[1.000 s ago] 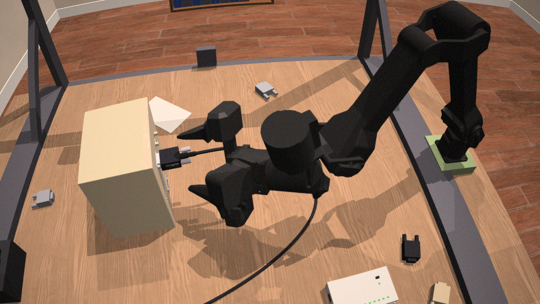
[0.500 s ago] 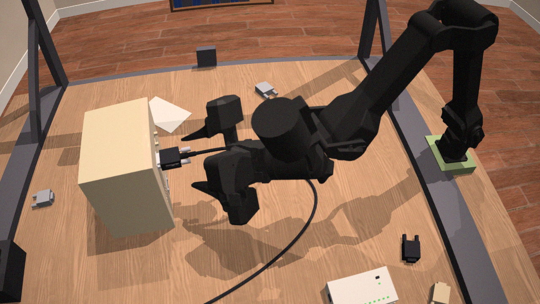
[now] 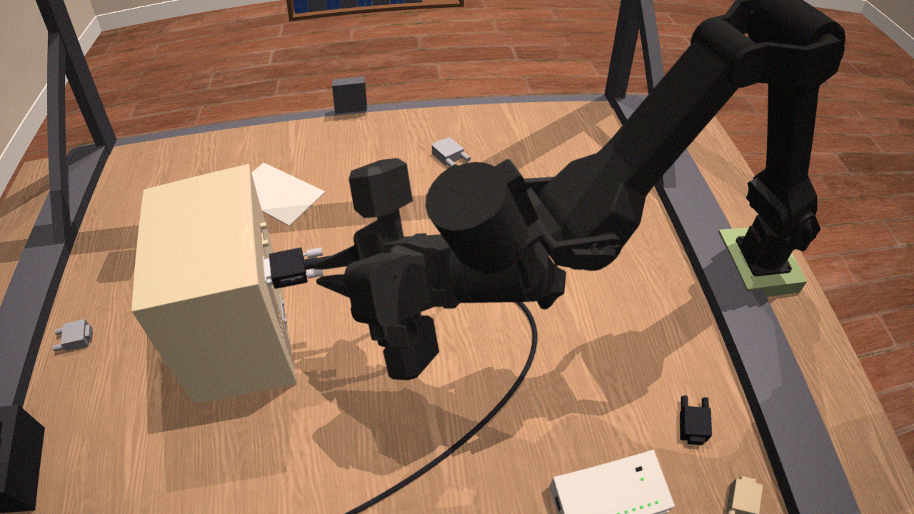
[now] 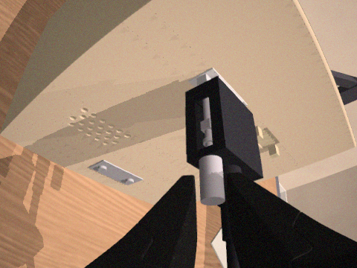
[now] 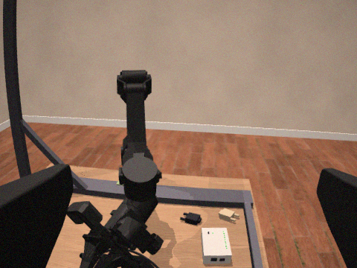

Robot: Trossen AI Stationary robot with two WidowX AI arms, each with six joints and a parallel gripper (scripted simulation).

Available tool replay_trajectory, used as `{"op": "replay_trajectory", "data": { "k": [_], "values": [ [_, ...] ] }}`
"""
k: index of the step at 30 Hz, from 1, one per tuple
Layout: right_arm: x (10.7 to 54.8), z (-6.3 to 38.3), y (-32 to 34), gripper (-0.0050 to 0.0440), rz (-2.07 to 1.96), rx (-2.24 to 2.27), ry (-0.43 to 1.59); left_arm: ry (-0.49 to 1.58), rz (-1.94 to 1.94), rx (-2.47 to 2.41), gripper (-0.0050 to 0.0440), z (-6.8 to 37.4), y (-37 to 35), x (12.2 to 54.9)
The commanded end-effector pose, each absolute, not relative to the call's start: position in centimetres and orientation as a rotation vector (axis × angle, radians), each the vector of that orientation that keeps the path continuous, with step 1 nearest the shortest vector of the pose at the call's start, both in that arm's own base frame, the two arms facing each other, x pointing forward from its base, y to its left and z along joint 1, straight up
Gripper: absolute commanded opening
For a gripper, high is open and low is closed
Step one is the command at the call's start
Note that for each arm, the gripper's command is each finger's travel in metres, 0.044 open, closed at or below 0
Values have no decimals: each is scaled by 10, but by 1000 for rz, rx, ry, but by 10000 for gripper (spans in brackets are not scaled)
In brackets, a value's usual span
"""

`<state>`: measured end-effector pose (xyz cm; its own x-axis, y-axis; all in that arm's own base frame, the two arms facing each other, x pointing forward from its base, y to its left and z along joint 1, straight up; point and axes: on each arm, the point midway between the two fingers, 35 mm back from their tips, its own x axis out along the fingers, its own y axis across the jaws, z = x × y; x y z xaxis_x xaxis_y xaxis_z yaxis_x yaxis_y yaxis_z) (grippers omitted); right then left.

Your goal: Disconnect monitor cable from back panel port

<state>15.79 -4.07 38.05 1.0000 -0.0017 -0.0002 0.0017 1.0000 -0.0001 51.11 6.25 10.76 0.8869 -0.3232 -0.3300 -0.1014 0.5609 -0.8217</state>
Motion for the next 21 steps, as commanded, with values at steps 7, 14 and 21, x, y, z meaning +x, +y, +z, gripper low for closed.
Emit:
{"op": "replay_trajectory", "data": {
  "k": [7,14,21],
  "values": [
    [158,383,-39,440,0,-5,-1,454,-149,-967,0,121,63,513],
    [158,383,-39,440,0,-5,-1,442,-174,-1034,0,119,64,513],
    [158,383,-39,440,0,-5,-1,425,-205,-1119,0,118,65,512]
  ]
}}
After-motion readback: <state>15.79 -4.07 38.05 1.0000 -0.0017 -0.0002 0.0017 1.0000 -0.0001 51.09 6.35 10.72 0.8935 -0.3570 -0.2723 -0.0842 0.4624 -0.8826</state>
